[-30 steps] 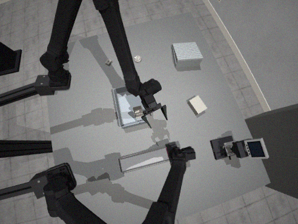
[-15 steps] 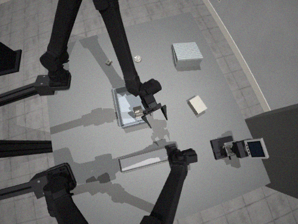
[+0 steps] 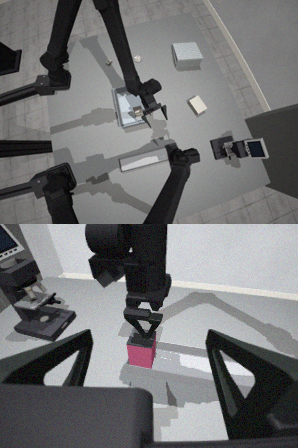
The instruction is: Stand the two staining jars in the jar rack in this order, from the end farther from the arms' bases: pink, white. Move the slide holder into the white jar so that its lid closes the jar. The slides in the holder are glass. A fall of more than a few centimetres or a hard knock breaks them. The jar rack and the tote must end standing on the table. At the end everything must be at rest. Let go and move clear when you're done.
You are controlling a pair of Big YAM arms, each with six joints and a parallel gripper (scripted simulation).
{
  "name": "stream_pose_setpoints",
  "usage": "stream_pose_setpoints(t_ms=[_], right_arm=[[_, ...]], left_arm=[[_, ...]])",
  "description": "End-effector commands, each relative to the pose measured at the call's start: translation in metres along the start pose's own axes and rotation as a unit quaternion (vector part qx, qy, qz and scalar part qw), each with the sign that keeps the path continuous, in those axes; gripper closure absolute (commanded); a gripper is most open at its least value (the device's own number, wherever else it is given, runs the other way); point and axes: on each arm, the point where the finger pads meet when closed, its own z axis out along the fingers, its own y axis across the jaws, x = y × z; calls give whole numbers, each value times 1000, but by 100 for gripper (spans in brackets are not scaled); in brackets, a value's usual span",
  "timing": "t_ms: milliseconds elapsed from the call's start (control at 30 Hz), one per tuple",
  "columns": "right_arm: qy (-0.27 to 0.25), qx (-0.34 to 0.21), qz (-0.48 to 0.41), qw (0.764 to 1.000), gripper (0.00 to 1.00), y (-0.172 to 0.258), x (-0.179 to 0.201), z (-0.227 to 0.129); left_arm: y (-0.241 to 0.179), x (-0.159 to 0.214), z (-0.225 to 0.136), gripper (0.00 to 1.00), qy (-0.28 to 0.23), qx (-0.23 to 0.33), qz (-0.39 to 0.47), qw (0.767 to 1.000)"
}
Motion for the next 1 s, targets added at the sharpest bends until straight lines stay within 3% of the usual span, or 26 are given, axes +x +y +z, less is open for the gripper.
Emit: stream_pose_setpoints(t_ms=[0,300,400,767,967], right_arm=[[-16,-2,-1,1000,0,11,-10,-54],[-42,-2,9,999,0,3,-37,-139],[-43,-2,10,999,0,3,-37,-156],[-25,-2,1,1000,0,7,-27,-136],[-78,-18,-55,995,0,52,-3,-143]], left_arm=[[14,-41,-4,0,-43,-10,19,999],[15,-75,-6,0,-83,-5,35,996],[14,-61,-7,0,-75,-5,26,997],[48,-66,-82,0,-22,-20,56,998],[58,-73,-148,0,16,-26,55,998]])
